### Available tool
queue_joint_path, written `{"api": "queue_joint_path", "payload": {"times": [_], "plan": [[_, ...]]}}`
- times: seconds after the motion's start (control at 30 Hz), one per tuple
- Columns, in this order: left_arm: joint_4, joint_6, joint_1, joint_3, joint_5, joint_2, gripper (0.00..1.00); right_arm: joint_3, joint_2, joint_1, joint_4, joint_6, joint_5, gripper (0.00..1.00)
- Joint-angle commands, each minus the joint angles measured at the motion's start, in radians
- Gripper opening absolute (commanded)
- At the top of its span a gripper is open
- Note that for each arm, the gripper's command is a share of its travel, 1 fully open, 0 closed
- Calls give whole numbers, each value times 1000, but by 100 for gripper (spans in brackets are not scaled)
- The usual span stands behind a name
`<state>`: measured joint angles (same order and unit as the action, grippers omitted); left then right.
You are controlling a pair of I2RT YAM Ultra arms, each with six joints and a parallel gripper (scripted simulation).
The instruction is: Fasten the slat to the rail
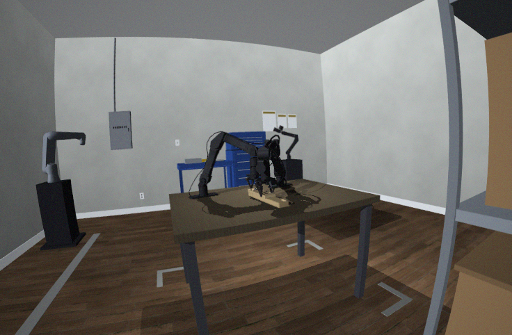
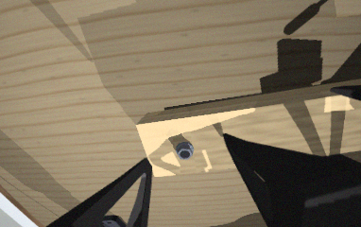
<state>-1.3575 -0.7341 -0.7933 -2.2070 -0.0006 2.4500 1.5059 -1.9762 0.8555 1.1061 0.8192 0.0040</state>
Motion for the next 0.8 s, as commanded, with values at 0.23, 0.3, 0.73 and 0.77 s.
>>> {"api": "queue_joint_path", "payload": {"times": [0.23, 0.3, 0.73, 0.77], "plan": [[1, 0, 0, -4, 0, -9, 72, 24, 12, 0, 22, 0, -1, 100], [1, 0, 0, -4, 0, -9, 72, 4, 7, 0, 2, 0, 0, 100], [1, 0, 0, -4, 0, -9, 72, 4, 7, 0, 2, 0, 0, 100], [1, 0, 0, -4, 0, -9, 72, 4, 7, 0, 2, 0, 0, 100]]}}
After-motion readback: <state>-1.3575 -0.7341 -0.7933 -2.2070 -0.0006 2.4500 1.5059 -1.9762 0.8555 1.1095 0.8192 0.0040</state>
